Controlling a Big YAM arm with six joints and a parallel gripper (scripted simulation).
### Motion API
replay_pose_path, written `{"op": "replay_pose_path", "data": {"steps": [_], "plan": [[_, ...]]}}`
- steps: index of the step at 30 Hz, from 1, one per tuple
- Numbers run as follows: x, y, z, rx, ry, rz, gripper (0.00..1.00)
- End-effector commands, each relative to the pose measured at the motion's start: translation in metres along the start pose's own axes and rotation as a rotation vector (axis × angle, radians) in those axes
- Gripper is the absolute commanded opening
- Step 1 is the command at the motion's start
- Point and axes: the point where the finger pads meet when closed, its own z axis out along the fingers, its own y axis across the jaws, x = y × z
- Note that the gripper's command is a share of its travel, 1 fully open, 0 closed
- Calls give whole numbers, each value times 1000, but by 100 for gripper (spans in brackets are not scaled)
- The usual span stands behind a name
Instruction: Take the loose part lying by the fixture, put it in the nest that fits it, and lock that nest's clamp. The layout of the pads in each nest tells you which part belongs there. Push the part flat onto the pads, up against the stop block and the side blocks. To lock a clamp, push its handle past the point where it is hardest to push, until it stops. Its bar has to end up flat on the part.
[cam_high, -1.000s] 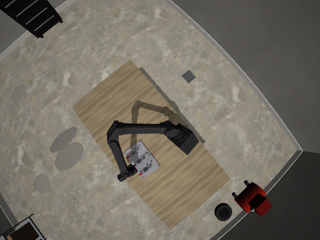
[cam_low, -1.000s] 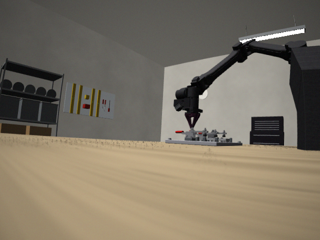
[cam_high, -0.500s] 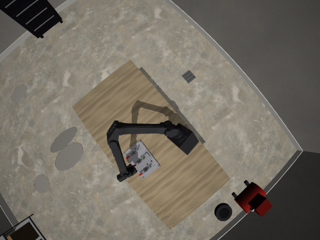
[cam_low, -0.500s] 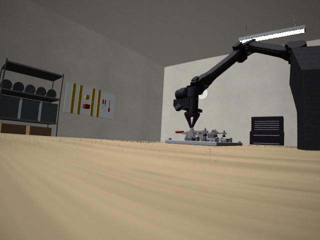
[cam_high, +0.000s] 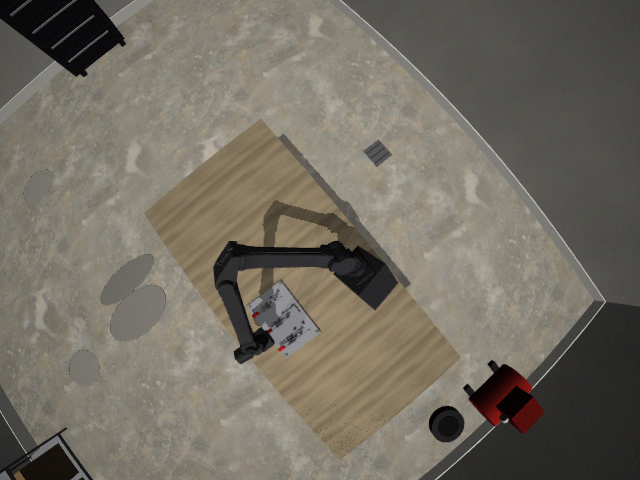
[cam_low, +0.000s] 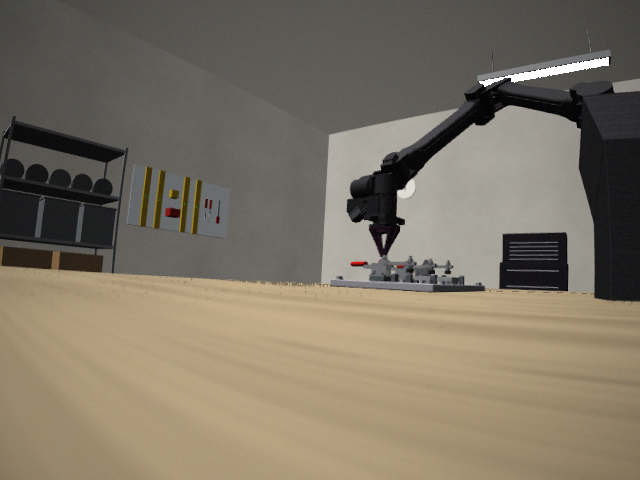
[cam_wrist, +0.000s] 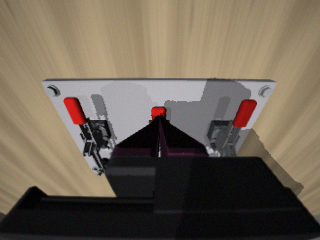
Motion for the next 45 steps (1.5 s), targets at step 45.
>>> {"op": "replay_pose_path", "data": {"steps": [45], "plan": [[-3, -4, 14, 3, 7, 16, 0]]}}
